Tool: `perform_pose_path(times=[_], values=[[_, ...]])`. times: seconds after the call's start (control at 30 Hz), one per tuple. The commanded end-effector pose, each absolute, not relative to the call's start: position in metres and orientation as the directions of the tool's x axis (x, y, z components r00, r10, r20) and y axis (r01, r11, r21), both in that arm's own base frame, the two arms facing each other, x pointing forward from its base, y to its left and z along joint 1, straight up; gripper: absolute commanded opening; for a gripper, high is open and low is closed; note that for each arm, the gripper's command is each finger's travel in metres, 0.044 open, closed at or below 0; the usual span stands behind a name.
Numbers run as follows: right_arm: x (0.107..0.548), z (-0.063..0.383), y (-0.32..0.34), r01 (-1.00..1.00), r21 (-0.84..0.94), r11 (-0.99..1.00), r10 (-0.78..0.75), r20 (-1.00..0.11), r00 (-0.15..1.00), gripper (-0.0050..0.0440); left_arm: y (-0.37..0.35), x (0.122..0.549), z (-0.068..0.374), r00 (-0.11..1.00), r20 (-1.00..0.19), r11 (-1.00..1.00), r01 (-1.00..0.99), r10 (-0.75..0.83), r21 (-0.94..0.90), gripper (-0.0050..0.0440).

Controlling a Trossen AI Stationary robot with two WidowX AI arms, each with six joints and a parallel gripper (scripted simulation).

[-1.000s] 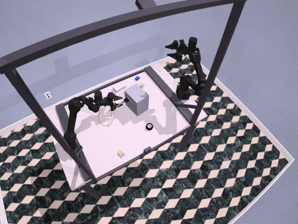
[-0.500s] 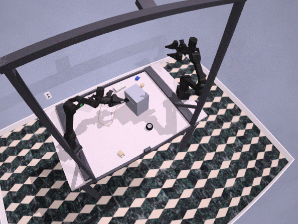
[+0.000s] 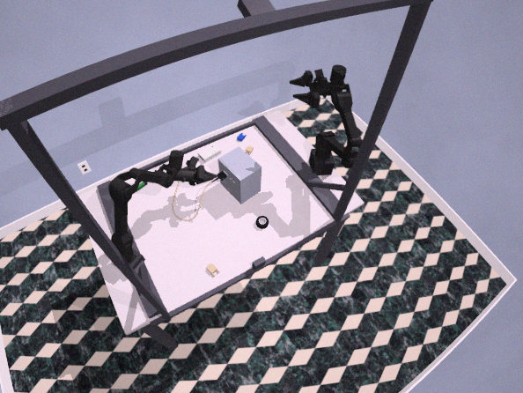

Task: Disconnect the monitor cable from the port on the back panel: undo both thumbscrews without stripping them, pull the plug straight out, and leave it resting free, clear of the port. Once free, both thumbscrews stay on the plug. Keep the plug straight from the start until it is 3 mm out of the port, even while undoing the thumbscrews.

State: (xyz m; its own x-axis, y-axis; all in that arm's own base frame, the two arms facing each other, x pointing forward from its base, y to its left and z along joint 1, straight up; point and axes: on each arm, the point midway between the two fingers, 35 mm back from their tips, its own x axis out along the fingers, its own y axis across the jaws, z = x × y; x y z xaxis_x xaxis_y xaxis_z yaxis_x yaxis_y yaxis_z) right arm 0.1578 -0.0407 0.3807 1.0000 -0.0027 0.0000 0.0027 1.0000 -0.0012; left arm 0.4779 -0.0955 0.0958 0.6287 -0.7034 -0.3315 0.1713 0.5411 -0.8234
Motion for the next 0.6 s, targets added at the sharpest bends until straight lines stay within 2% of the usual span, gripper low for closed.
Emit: perform_pose_path(times=[0.0,0.27,0.57], values=[[0.1576,0.3833,-0.0394,0.000,-0.005,1.000,0.000,0.001,1.000,0.0440,-0.0954,0.4807,0.1086,0.639,-0.314,0.546,0.201,-0.702,-0.813,0.0200],[0.1576,0.3833,-0.0394,0.000,-0.005,1.000,0.000,0.001,1.000,0.0440,-0.0954,0.4807,0.1086,0.639,-0.314,0.546,0.201,-0.702,-0.813,0.0008],[0.1576,0.3833,-0.0394,0.000,-0.005,1.000,0.000,0.001,1.000,0.0440,-0.0954,0.4807,0.1086,0.639,-0.314,0.546,0.201,-0.702,-0.813,0.0000]])
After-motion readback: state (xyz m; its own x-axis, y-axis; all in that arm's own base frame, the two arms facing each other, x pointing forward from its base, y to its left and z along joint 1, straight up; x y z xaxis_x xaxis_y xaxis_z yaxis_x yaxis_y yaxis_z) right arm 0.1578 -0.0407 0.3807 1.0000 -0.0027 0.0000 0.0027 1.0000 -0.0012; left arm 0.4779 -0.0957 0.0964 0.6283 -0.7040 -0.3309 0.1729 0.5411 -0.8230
